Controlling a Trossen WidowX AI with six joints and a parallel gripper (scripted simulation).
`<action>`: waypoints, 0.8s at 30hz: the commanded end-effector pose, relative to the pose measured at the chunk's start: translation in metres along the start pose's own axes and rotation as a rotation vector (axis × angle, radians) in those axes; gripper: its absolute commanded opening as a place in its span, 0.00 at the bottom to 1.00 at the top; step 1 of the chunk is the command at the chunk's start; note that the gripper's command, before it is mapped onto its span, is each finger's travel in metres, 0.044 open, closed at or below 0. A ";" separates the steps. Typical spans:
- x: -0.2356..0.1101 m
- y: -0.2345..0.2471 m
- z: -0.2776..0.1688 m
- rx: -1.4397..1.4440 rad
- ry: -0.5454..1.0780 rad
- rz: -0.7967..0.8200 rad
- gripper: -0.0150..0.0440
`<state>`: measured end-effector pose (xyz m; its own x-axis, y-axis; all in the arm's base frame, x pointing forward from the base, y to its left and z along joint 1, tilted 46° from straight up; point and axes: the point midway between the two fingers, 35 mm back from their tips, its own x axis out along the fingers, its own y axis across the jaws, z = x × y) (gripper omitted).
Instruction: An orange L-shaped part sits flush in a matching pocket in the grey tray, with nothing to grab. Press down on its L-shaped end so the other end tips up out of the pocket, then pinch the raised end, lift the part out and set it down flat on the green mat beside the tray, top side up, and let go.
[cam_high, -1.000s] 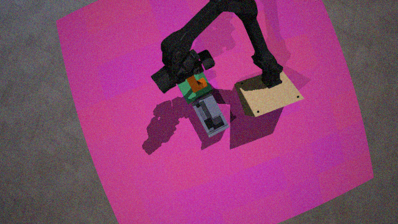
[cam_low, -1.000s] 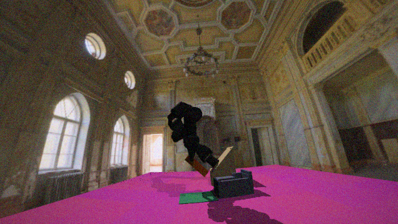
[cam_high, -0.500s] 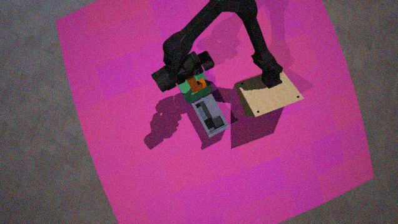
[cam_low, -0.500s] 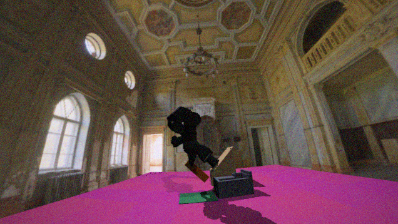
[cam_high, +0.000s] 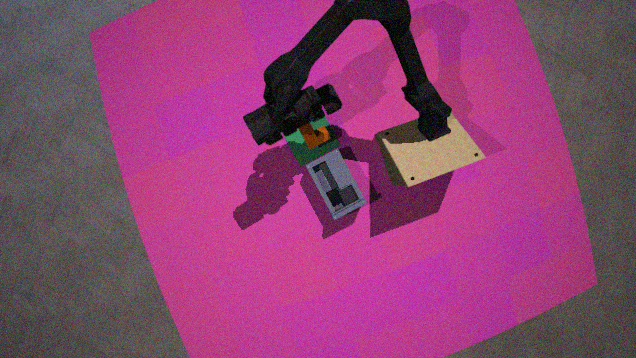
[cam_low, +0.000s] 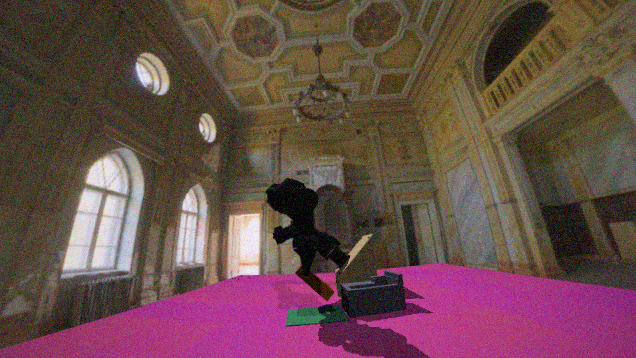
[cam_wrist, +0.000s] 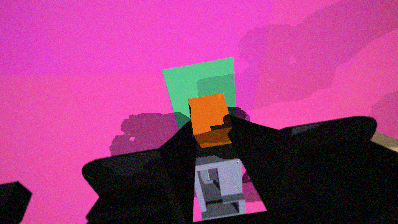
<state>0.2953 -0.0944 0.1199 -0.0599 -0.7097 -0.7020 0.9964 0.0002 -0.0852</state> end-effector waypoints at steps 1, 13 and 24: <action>0.008 -0.002 0.000 -0.006 -0.005 -0.002 0.25; 0.027 -0.002 0.000 -0.006 -0.006 -0.002 0.25; 0.033 -0.002 0.000 -0.006 -0.007 -0.002 0.25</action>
<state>0.2927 -0.1168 0.0988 -0.0598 -0.7109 -0.7007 0.9964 -0.0001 -0.0849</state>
